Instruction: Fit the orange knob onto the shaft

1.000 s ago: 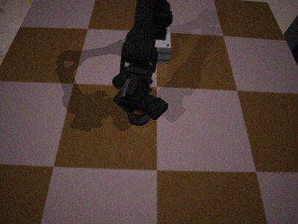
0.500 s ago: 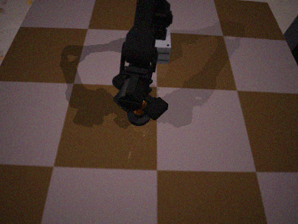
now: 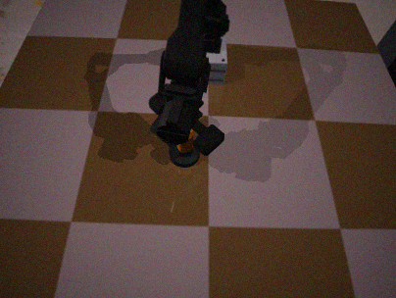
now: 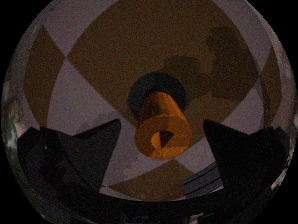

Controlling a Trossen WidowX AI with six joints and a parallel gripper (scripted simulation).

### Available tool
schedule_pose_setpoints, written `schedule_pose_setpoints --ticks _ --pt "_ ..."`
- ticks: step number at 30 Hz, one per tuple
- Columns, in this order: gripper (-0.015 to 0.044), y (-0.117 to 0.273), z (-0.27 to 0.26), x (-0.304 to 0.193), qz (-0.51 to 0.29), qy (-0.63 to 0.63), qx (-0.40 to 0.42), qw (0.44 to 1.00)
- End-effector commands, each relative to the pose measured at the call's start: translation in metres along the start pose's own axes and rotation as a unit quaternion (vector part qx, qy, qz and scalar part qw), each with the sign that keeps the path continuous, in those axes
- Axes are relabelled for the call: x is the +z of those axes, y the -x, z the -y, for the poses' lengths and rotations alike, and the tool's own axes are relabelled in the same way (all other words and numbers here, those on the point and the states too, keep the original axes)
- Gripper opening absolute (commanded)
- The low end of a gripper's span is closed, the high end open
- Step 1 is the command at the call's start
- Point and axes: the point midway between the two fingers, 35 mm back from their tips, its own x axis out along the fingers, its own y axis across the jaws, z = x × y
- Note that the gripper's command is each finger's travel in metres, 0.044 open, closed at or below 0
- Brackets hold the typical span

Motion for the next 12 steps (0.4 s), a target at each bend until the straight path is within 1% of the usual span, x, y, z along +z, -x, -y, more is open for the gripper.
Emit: schedule_pose_setpoints --ticks 1,3,12 --pt "0.0440 0.066 -0.002 0.003 0.015 -0.001 0.010 1.000" --pt "0.0440 0.079 -0.001 0.001 0.015 -0.001 0.010 1.000" --pt "0.0440 0.079 -0.003 0.005 0.015 -0.001 0.010 1.000"
